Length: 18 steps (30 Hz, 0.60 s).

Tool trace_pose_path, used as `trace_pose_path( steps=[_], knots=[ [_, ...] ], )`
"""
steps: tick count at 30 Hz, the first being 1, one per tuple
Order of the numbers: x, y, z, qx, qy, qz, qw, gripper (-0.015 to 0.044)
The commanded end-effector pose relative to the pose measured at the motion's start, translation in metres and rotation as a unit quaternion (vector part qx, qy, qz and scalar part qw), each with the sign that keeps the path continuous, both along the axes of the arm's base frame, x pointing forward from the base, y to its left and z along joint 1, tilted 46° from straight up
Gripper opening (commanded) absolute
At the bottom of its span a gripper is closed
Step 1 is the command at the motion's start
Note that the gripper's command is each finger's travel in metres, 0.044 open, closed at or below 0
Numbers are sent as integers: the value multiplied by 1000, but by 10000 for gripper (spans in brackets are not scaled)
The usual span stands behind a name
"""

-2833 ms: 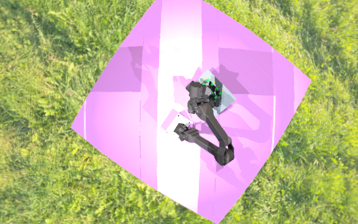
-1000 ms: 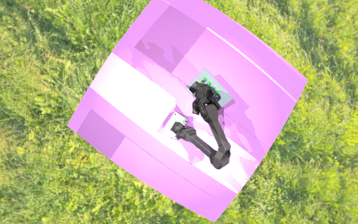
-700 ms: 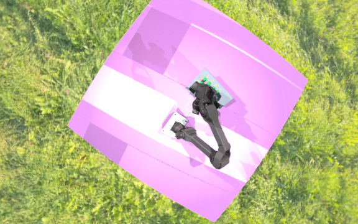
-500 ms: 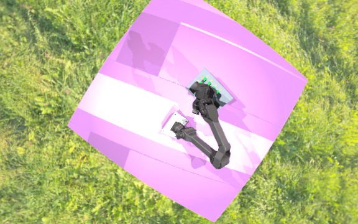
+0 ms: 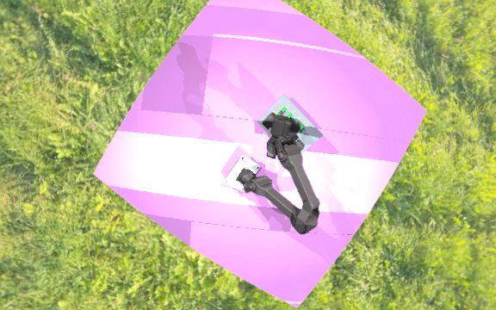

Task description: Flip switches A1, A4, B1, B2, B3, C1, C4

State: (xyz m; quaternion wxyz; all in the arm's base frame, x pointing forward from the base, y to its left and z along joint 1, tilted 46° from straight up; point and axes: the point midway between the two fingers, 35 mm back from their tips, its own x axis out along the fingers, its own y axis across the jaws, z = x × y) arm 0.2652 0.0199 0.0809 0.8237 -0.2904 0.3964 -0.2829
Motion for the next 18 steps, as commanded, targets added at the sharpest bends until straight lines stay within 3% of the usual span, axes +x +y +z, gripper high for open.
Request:
trace_pose_path(
  steps=[1,18],
  knots=[
    [0,0,0,0,-1,1,1000,0],
    [2,-2,-1,0,-1,1,1000,0]
  ],
)
